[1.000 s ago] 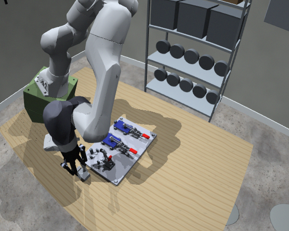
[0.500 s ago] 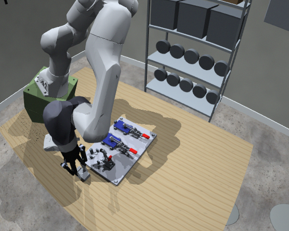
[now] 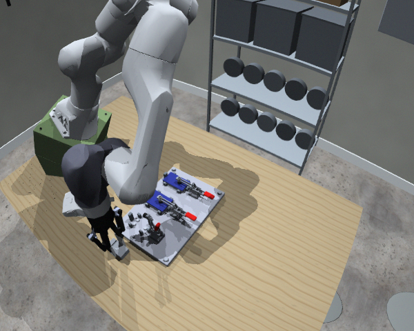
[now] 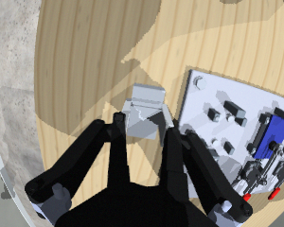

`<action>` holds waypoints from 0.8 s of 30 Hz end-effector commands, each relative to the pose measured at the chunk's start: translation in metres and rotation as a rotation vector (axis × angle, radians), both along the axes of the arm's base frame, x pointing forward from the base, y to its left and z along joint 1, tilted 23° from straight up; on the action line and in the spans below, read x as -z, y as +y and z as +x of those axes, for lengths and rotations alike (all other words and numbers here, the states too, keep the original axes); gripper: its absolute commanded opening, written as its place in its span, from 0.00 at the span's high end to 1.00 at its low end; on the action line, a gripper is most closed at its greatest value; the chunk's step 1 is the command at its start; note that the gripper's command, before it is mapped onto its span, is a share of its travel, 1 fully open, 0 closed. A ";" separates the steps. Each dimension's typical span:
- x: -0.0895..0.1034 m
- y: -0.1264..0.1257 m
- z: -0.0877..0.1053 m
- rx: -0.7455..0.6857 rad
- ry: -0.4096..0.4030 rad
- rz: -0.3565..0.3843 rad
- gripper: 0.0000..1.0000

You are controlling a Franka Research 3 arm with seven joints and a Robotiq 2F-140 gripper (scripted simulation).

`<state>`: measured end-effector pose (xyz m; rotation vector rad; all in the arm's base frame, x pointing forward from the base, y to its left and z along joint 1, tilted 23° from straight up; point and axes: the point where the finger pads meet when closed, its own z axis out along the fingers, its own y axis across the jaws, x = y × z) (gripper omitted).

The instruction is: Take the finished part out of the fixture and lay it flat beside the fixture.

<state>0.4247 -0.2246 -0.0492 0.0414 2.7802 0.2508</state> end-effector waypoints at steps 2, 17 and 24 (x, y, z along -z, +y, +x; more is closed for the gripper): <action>-0.001 -0.001 0.001 -0.003 -0.005 -0.001 1.00; -0.001 -0.001 0.001 -0.003 -0.005 -0.001 0.60; -0.001 -0.001 0.001 -0.003 -0.005 -0.001 0.60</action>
